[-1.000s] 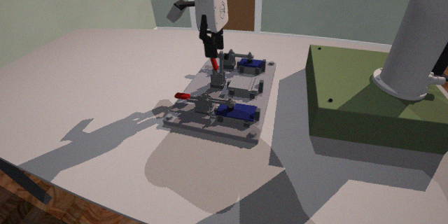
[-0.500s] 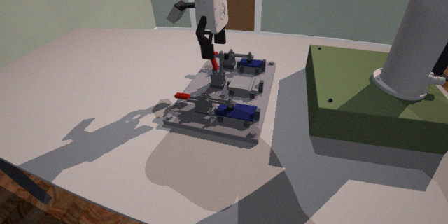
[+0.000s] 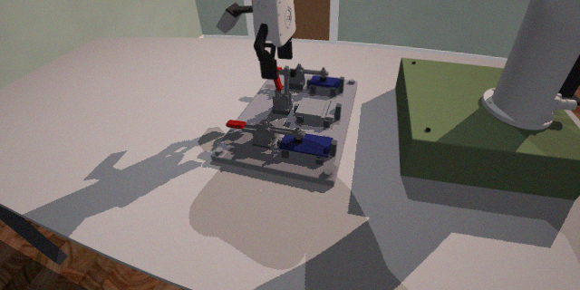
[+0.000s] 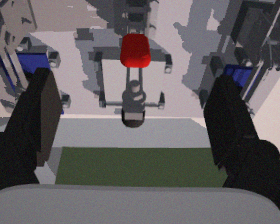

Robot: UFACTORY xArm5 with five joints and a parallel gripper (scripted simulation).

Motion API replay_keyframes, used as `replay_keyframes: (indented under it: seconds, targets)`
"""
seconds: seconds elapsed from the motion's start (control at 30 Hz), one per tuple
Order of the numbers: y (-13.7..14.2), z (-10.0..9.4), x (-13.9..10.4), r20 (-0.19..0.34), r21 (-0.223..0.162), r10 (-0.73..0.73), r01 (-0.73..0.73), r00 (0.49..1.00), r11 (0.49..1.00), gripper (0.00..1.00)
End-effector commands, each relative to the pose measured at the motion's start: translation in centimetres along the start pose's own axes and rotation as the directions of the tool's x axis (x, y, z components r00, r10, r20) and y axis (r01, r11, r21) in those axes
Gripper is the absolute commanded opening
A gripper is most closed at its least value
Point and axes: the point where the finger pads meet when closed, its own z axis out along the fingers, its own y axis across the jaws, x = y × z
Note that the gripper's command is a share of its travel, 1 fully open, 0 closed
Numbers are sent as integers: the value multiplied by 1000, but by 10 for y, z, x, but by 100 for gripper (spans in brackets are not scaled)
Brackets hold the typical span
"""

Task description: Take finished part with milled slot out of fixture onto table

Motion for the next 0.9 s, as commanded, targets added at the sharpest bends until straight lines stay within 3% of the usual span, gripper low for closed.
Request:
replay_keyframes:
  seconds: [0.0,0.33,0.87]
  targets:
    - [0,-1,1,-4,0,0,0,1000,1000,100]
    - [0,-1,-6,-4,0,0,0,1000,1000,100]
    - [0,-1,-48,-4,0,0,0,1000,1000,100]
